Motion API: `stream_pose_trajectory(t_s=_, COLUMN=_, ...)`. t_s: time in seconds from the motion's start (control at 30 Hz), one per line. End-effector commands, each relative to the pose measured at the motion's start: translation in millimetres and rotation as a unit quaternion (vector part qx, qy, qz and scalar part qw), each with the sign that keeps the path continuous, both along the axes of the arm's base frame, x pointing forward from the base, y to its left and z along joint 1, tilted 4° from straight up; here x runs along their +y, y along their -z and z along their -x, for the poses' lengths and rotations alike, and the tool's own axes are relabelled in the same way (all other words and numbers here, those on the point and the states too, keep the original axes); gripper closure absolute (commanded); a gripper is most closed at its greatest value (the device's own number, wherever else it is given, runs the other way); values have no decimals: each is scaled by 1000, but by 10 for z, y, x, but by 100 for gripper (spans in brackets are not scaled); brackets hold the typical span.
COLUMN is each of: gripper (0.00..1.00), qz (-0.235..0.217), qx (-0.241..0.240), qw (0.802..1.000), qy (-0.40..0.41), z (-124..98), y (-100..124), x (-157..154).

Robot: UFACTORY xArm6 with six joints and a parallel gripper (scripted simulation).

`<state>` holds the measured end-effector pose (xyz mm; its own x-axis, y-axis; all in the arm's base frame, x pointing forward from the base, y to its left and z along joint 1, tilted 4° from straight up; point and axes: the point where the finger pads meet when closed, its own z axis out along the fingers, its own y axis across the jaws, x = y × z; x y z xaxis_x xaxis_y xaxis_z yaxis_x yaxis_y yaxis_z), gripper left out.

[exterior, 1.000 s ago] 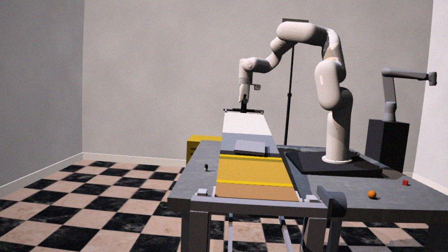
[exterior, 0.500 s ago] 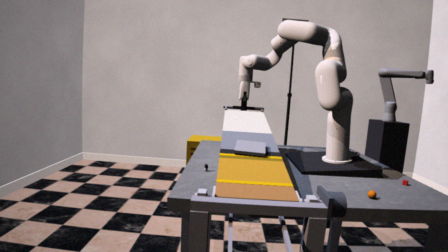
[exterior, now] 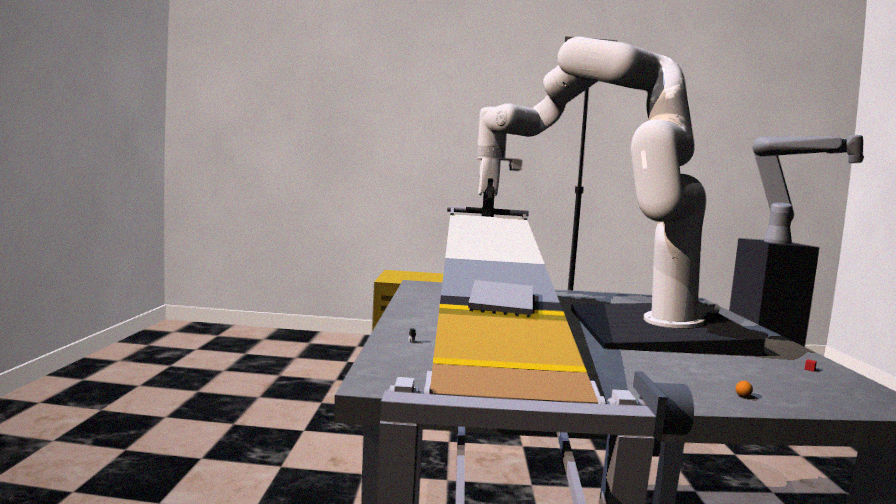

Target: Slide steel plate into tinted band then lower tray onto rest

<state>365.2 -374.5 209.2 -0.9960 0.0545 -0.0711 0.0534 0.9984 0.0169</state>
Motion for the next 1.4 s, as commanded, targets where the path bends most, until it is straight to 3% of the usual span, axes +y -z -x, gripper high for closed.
stream_pose_trajectory(t_s=0.0, gripper=100, qz=3, qx=-2, qw=1000, qy=0, z=-6, y=-67, x=-9)
stream_pose_trajectory(t_s=1.17, gripper=100, qz=3, qx=-2, qw=1000, qy=0, z=0, y=-153, x=11)
stream_pose_trajectory(t_s=1.37, gripper=100, qz=3, qx=-2, qw=1000, qy=0, z=-16, y=86, x=-36)
